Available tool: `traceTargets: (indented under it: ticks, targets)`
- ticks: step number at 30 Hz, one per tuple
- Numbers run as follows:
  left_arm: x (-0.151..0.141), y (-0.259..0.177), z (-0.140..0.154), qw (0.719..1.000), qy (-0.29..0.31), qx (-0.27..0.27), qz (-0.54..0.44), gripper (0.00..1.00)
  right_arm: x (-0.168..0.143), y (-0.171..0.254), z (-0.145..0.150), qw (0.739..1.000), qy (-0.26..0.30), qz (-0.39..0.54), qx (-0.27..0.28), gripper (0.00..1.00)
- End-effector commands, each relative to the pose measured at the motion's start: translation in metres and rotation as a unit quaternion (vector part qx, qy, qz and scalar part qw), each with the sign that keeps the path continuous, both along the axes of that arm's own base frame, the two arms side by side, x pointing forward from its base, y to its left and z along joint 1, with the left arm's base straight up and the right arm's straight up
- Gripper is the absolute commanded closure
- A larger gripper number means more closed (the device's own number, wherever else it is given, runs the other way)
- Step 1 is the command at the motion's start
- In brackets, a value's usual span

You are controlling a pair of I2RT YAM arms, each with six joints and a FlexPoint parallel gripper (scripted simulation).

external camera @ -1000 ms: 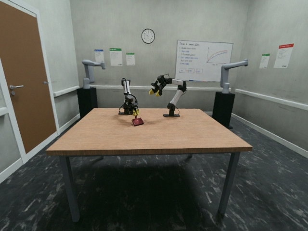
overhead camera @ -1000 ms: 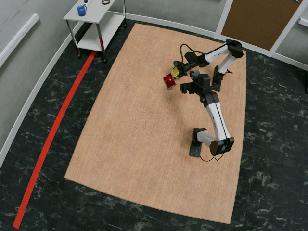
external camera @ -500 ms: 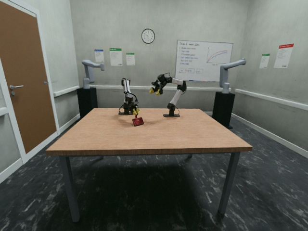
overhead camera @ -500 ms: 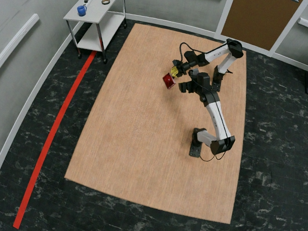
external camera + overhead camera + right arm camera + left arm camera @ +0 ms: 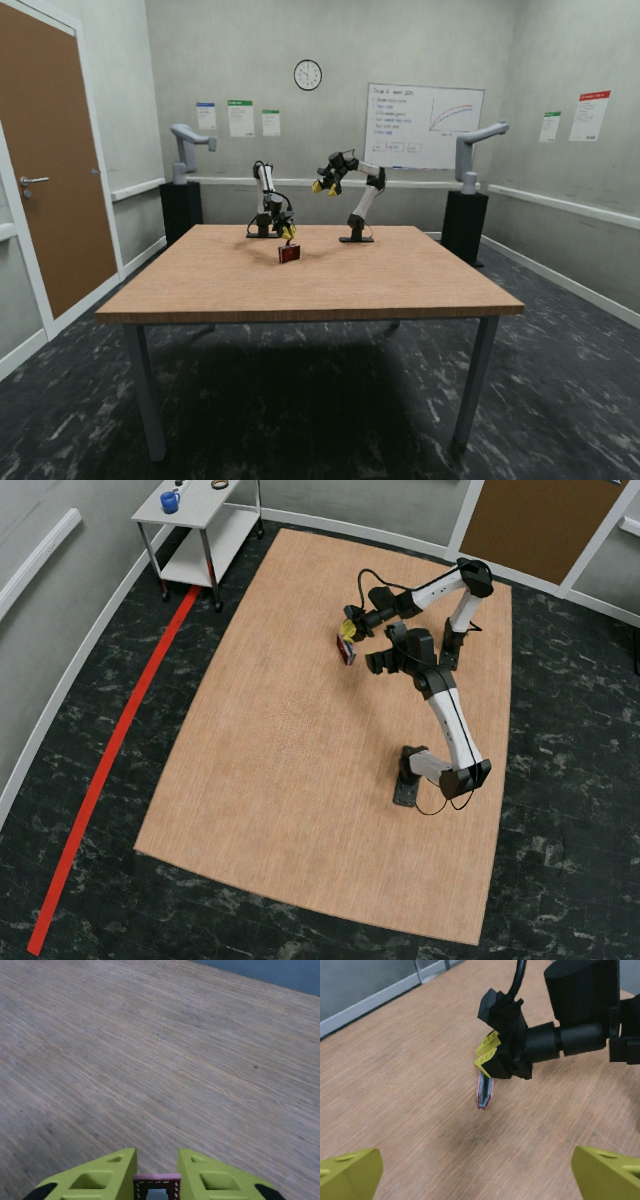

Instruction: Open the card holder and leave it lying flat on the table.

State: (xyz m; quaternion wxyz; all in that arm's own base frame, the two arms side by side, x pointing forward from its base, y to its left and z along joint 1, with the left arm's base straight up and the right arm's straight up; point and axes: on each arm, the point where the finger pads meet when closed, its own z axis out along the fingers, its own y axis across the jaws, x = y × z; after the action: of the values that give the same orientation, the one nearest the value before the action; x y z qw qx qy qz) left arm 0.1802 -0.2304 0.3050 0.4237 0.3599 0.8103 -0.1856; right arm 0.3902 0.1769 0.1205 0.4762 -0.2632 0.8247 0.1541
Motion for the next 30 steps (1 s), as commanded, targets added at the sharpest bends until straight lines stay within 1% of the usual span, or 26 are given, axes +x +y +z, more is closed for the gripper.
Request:
traceTargets:
  ticks: [1, 2, 3, 5, 6, 8, 10, 12, 14, 15, 17, 23, 26, 30]
  targets:
    - [0.007, 0.003, 0.019, 1.0, -0.011, -0.018, 0.02, 0.0, 0.012, 0.007, 0.01, 1.0, -0.004, -0.005, 0.002, 0.91]
    - [0.008, 0.004, 0.019, 1.0, -0.011, -0.017, 0.023, 0.0, 0.015, 0.009, 0.007, 1.0, 0.002, -0.006, 0.0, 0.91]
    - [0.009, 0.005, 0.02, 0.999, -0.01, -0.017, 0.026, 0.0, 0.017, 0.011, 0.014, 1.0, -0.01, -0.003, 0.005, 0.91]
    - [0.011, 0.007, 0.021, 0.999, -0.01, -0.017, 0.03, 0.0, 0.02, 0.013, 0.015, 1.0, -0.012, -0.003, 0.007, 0.91]
    - [0.011, 0.007, 0.021, 0.999, -0.009, -0.016, 0.029, 0.0, 0.021, 0.013, 0.021, 1.0, -0.021, -0.004, 0.009, 0.91]
    - [0.011, 0.007, 0.022, 0.999, -0.008, -0.016, 0.027, 0.0, 0.022, 0.014, 0.019, 1.0, -0.02, -0.004, 0.008, 0.91]
    - [0.012, 0.008, 0.023, 1.0, -0.007, -0.014, 0.025, 0.0, 0.021, 0.014, 0.008, 1.0, 0.001, -0.006, 0.0, 0.91]
    - [0.012, 0.008, 0.023, 1.0, -0.006, -0.011, 0.023, 0.0, 0.019, 0.014, 0.003, 1.0, 0.0, -0.002, 0.0, 0.91]
    - [0.01, 0.008, 0.016, 1.0, 0.0, -0.002, 0.012, 0.0, 0.019, 0.014, 0.013, 1.0, -0.02, 0.004, 0.006, 0.91]
    - [0.007, 0.008, 0.012, 1.0, 0.004, 0.003, 0.003, 0.0, 0.015, 0.012, 0.013, 1.0, -0.023, 0.007, 0.007, 0.91]
    - [0.007, 0.008, 0.012, 1.0, 0.004, 0.003, 0.003, 0.0, 0.015, 0.012, 0.013, 1.0, -0.023, 0.007, 0.007, 0.91]
    - [-0.012, 0.001, 0.001, 0.998, 0.014, 0.015, -0.055, 0.0, -0.007, -0.004, 0.004, 0.999, -0.034, 0.012, 0.009, 0.91]
    - [-0.02, -0.003, -0.007, 0.996, 0.02, 0.023, -0.083, 0.0, -0.026, -0.017, -0.009, 0.999, -0.033, 0.013, 0.008, 0.91]
    - [-0.028, -0.007, -0.009, 0.993, 0.018, 0.022, -0.111, 0.0, -0.048, -0.032, -0.025, 1.0, -0.028, 0.012, 0.006, 0.91]
